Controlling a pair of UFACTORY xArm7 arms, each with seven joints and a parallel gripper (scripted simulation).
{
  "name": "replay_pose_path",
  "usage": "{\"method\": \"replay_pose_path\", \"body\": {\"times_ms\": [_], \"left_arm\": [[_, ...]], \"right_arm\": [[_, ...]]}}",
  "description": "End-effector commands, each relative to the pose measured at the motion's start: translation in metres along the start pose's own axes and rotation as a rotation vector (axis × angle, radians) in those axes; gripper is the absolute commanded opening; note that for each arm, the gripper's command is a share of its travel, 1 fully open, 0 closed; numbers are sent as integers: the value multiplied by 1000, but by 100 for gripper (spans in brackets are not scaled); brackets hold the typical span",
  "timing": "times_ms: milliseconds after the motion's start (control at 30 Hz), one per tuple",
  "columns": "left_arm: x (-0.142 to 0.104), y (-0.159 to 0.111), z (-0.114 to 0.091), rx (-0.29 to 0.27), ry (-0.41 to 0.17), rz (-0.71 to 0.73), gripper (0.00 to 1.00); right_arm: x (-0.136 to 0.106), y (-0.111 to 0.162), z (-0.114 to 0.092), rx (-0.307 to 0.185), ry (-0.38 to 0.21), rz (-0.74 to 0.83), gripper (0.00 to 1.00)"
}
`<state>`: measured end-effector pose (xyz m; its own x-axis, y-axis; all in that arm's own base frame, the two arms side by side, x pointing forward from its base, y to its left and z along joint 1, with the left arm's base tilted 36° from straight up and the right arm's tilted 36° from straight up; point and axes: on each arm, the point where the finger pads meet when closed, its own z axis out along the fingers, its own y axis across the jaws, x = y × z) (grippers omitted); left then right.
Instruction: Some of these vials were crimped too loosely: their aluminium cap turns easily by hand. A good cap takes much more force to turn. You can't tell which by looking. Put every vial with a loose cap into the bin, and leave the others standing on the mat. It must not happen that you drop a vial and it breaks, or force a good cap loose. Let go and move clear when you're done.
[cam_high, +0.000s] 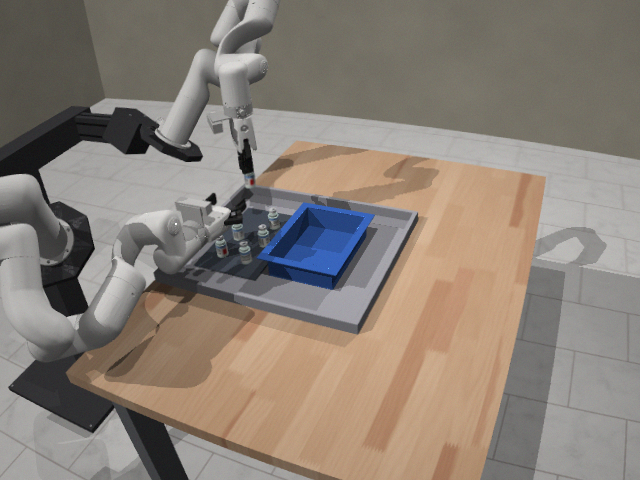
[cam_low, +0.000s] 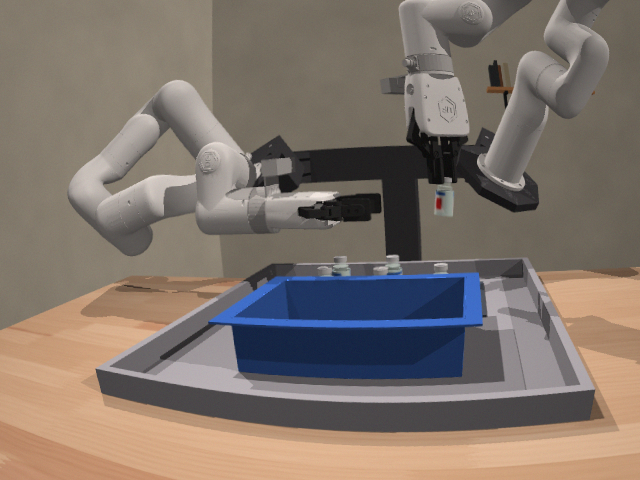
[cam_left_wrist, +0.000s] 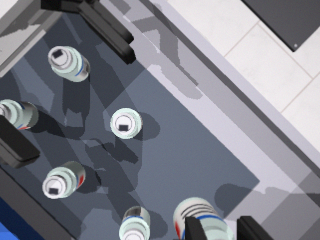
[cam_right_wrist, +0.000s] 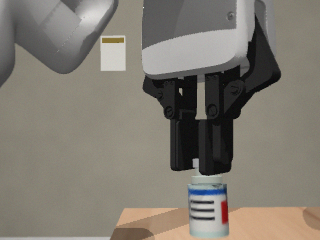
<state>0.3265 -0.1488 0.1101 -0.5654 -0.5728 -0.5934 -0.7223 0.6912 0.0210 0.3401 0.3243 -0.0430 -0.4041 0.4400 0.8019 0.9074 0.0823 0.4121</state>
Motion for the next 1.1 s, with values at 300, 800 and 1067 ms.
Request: {"method": "replay_pose_path", "body": {"times_ms": [300,800,1067], "left_arm": [[0,-2,9,4,0,0,23],[0,-1,34,3,1,0,23],[0,-1,55,4,1,-2,23]], "right_arm": [[3,0,-3,1,4,-2,100],[3,0,-5,1,4,-2,100],[3,0,-5,1,4,-2,100]]}}
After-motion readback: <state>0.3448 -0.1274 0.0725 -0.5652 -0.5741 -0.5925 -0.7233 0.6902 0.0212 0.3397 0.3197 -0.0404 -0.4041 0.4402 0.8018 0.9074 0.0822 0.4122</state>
